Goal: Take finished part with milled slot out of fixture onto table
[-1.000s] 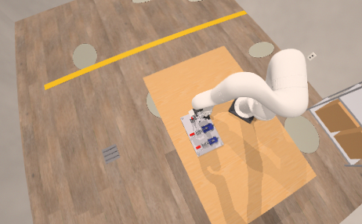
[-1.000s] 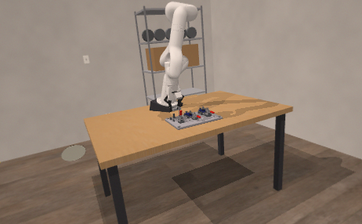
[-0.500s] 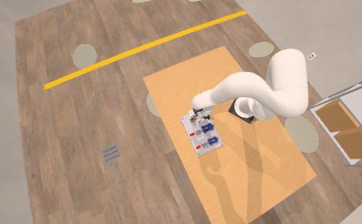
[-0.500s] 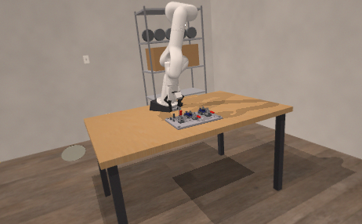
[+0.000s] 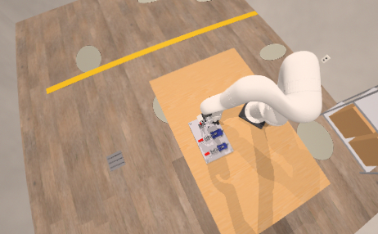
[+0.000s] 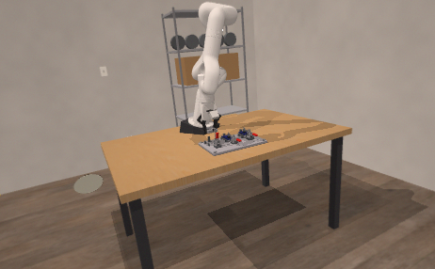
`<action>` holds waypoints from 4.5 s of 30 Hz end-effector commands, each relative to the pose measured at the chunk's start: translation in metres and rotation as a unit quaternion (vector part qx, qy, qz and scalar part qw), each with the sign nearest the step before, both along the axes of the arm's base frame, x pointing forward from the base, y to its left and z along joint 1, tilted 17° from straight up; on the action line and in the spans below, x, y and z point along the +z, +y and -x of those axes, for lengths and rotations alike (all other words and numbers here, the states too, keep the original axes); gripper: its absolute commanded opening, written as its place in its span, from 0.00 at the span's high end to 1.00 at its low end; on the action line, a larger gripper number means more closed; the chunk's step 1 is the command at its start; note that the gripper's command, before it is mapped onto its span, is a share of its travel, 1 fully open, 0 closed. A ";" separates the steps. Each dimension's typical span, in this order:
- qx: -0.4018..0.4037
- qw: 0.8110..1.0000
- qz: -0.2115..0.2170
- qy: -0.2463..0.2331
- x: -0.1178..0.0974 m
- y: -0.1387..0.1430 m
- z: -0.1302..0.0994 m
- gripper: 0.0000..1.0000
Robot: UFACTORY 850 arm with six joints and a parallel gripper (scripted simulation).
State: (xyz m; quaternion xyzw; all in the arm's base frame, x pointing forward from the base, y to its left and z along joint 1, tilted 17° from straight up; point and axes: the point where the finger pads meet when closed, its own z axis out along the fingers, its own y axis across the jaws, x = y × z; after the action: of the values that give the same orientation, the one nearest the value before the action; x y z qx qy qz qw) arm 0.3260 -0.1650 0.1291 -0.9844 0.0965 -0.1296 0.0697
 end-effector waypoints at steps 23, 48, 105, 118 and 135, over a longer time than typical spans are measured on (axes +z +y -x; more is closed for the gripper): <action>0.000 1.000 0.000 -0.001 -0.002 -0.013 0.002 1.00; 0.000 1.000 0.000 -0.001 -0.009 -0.056 0.009 1.00; 0.000 1.000 0.000 -0.001 -0.020 -0.122 0.021 1.00; 0.000 1.000 0.000 -0.001 -0.020 -0.122 0.021 1.00; 0.000 1.000 0.000 -0.001 -0.026 -0.121 0.019 1.00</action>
State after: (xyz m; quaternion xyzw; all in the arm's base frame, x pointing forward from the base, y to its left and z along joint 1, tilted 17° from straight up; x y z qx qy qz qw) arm 0.3054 -0.2863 0.1067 -0.9844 0.0964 -0.1295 0.0699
